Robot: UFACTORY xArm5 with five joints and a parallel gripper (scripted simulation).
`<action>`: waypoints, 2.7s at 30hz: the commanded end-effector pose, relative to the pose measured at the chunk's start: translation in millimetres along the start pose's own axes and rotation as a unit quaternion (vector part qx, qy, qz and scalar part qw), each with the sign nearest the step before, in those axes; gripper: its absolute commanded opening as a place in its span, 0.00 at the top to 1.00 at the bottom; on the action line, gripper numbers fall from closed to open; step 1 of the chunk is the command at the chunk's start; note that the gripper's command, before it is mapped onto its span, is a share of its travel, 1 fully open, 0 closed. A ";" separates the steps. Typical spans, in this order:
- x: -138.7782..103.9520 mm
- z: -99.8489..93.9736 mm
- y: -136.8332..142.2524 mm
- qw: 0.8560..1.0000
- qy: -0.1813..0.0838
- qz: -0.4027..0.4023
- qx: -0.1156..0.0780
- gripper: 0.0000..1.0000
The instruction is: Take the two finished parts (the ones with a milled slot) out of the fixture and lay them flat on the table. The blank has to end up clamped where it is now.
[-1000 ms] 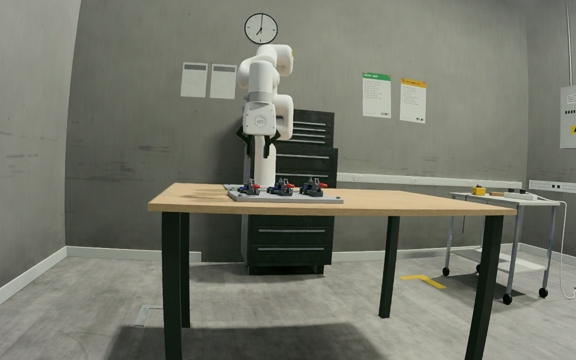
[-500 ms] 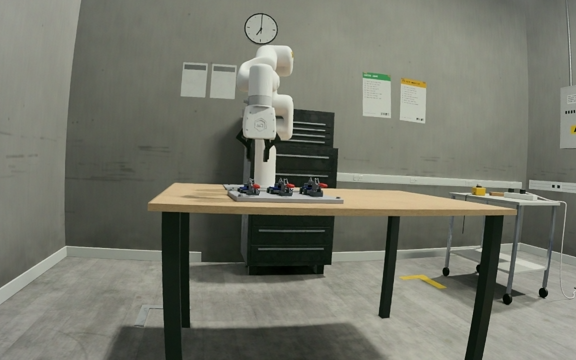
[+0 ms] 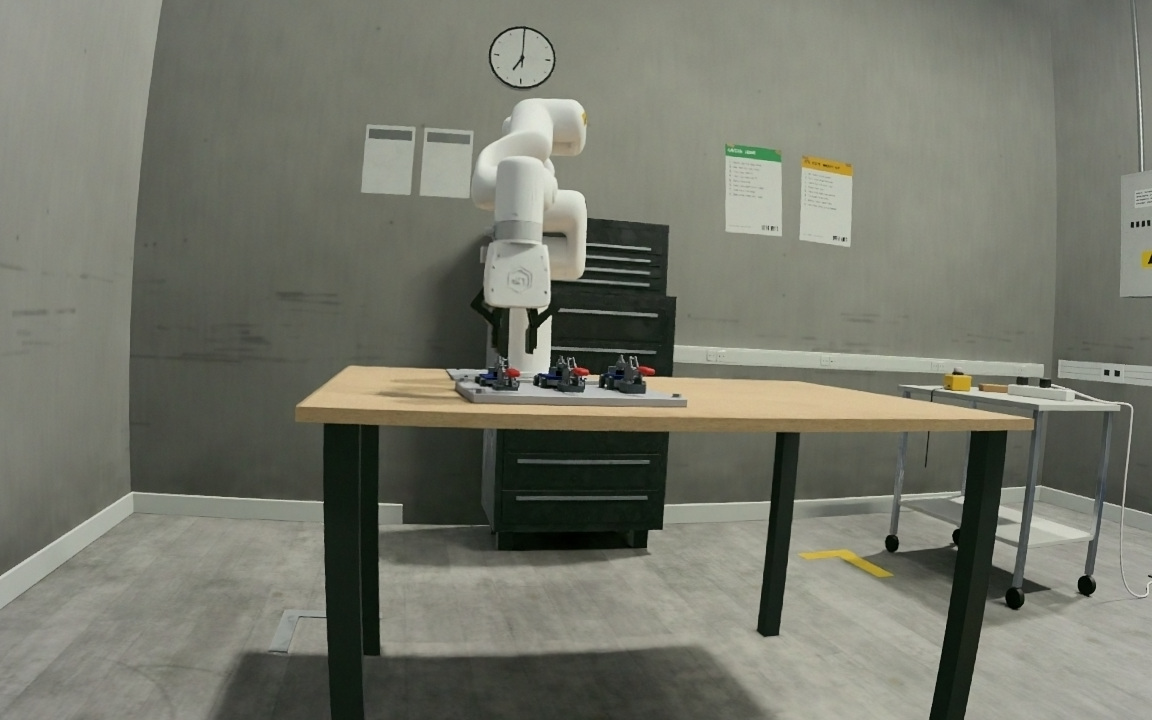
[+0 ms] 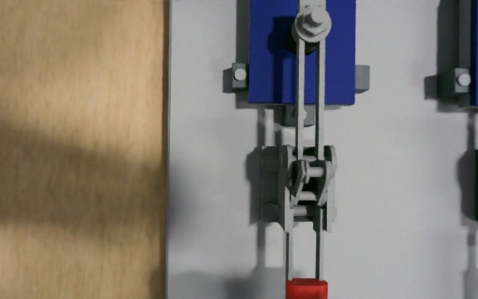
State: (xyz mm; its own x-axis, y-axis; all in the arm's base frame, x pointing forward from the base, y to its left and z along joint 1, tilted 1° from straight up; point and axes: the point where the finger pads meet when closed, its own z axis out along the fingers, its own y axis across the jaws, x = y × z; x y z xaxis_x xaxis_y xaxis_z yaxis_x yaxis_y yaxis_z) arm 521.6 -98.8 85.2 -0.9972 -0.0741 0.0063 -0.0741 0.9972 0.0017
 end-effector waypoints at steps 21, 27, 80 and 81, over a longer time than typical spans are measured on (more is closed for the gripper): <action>-2.0 17.7 -0.8 1.000 -0.002 0.000 0.001 0.52; -2.1 19.3 -0.9 1.000 -0.002 0.000 0.001 0.52; -3.6 43.9 -2.1 1.000 -0.003 0.000 0.001 1.00; -3.6 43.8 -2.1 1.000 -0.003 0.000 0.001 1.00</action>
State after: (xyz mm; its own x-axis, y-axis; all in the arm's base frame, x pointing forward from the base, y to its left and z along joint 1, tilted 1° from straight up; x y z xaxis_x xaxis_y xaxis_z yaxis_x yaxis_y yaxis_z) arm 523.4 -99.8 38.9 -0.9972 -0.0745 0.0064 -0.0745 0.9972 0.0018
